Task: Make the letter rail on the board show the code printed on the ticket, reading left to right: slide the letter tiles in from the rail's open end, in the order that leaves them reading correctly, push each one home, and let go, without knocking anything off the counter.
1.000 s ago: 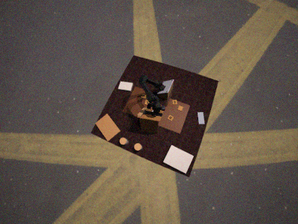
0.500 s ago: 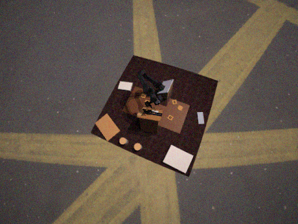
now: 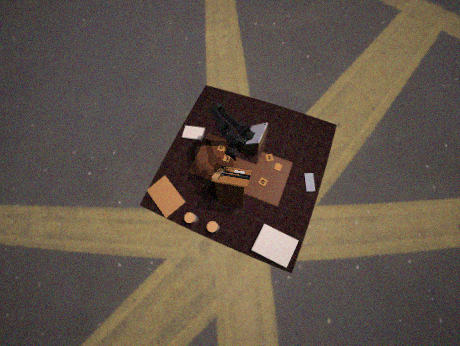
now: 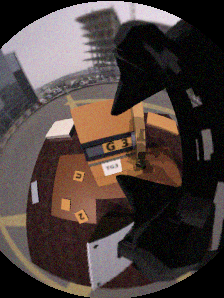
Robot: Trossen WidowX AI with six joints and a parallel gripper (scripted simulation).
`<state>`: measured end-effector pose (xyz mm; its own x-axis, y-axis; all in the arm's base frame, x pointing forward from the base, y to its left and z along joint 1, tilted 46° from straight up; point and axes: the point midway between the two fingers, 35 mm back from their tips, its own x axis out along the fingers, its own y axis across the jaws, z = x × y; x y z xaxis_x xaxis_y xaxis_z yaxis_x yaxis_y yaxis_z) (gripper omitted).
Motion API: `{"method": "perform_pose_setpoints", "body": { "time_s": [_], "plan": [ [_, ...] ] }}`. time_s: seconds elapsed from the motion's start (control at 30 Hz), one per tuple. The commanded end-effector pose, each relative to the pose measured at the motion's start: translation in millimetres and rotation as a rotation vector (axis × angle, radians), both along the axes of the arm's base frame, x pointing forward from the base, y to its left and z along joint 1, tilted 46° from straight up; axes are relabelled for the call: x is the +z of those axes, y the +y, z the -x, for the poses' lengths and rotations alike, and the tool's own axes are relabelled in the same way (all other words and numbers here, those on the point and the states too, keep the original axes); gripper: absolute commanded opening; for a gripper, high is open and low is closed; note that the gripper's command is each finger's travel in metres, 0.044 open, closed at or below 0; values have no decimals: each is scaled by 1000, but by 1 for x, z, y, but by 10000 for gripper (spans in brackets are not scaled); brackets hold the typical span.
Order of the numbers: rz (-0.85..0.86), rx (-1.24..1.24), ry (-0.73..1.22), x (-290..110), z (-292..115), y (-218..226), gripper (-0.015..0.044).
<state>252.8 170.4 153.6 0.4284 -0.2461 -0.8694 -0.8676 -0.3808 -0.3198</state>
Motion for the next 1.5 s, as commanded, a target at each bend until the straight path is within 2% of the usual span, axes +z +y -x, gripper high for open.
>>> {"method": "perform_pose_setpoints", "body": {
  "time_s": [0.0,0.6,0.63,0.73,0.9,1.17,1.47],
  "plan": [
    [57,287,70,12,20,-1,440],
    [57,287,70,12,20,-1,440],
    [50,265,65,12,19,-4,414],
    [-42,-51,-18,11,5,-40,340],
    [-225,-708,-235,8,-8,-118,340],
    [-374,-1260,-476,5,-2,-185,340],
    [-535,-1853,-830,0,25,-254,340]
  ]
}}
